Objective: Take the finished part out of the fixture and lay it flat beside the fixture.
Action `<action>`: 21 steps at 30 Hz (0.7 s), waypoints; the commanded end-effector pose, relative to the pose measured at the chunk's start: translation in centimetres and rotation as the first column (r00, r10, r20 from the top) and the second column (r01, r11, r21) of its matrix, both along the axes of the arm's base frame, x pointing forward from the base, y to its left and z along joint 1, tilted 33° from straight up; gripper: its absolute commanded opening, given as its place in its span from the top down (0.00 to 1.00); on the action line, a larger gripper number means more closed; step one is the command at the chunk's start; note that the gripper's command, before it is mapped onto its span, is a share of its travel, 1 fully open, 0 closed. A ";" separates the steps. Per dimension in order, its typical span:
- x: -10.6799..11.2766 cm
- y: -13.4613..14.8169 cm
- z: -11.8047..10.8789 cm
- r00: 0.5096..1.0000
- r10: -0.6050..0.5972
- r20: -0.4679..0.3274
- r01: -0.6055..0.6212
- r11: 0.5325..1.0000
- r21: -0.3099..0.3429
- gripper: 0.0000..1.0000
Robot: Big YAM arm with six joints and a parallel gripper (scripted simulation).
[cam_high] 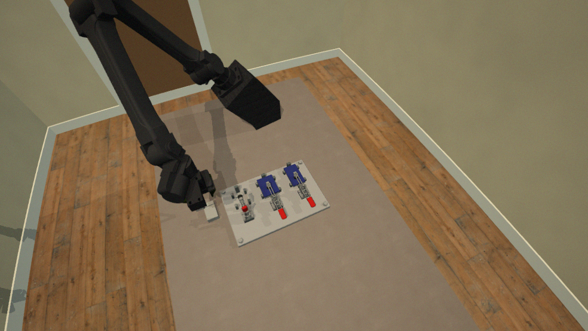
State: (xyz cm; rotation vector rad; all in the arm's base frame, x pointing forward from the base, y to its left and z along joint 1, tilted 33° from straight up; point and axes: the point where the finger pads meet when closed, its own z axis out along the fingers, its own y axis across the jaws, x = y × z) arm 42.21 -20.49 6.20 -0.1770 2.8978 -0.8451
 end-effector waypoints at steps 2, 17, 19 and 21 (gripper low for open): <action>1.5 0.7 2.0 0.999 0.016 0.036 -0.015 1.000 -0.011 0.36; 1.4 0.7 2.1 0.999 0.016 0.036 -0.016 1.000 -0.011 0.36; 1.4 0.7 2.1 0.999 0.016 0.036 -0.016 1.000 -0.011 0.36; 1.4 0.7 2.1 0.999 0.016 0.036 -0.016 1.000 -0.011 0.36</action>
